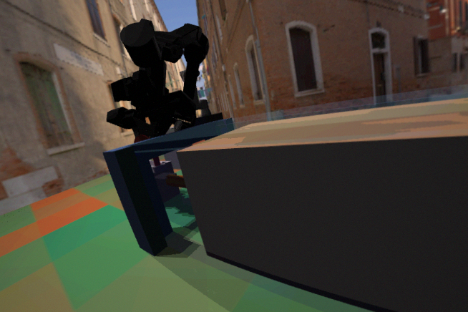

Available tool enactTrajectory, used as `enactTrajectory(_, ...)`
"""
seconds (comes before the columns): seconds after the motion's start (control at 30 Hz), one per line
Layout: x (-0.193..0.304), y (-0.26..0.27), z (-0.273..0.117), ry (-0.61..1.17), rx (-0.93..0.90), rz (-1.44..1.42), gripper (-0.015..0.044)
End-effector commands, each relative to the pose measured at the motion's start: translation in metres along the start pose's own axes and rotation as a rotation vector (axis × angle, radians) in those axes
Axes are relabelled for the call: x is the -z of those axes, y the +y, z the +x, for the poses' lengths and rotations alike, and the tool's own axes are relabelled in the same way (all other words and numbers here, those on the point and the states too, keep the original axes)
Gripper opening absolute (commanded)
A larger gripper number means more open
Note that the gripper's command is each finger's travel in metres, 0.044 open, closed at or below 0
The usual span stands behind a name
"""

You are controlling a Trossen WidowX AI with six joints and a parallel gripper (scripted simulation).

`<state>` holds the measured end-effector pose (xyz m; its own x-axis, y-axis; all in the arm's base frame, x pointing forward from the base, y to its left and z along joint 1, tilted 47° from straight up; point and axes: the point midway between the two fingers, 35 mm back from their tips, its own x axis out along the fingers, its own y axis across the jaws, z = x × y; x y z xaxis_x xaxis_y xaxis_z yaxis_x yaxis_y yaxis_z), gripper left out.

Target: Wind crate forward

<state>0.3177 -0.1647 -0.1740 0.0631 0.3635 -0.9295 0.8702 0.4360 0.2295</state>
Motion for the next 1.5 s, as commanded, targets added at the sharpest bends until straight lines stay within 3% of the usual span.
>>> enactTrajectory(0.0,0.017,0.007,-0.001,0.039,-0.011,0.002,0.0000)
enactTrajectory(1.47,0.073,0.014,-0.029,0.043,-0.011,0.004,0.0000)
